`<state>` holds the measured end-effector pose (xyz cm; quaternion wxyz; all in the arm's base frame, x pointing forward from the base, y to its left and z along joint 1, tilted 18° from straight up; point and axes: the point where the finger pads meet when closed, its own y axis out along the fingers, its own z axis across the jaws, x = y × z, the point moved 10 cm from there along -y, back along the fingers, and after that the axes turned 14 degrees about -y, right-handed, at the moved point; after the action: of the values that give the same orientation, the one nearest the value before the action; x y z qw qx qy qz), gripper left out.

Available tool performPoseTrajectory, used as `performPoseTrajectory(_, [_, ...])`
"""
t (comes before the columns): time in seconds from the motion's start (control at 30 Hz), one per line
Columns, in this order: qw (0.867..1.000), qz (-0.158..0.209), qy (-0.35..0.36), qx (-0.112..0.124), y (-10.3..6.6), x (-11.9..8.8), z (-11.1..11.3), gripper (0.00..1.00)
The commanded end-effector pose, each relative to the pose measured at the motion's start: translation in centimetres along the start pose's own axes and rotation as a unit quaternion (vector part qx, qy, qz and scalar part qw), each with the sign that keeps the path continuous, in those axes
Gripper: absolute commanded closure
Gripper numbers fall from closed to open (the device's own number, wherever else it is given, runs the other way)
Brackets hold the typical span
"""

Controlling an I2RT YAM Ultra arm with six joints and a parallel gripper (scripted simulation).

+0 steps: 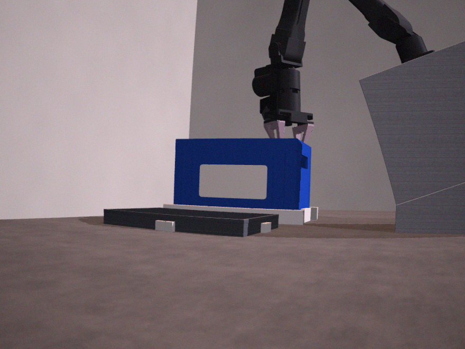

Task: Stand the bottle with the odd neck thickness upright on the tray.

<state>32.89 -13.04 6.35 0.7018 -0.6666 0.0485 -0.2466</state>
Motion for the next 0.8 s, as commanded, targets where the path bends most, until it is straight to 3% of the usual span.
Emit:
performPoseTrajectory(0.0, [1.000, -0.024, -0.004, -0.003, -0.2, 0.9, 0.3, 0.39])
performPoseTrajectory(0.2, [1.000, -0.017, -0.002, -0.003, 0.7, 0.7, 0.2, 0.39])
performPoseTrajectory(0.27, [1.000, -0.017, -0.002, -0.003, 0.7, 0.7, 0.2, 0.39])
performPoseTrajectory(0.3, [0.999, -0.035, -0.005, -0.003, -0.4, 1.2, 0.3, 0.39])
performPoseTrajectory(0.63, [1.000, -0.019, -0.002, -0.004, 1.0, 0.8, 0.1, 0.39])
performPoseTrajectory(0.77, [1.000, -0.027, -0.003, -0.003, 0.5, 1.1, 0.2, 0.39])
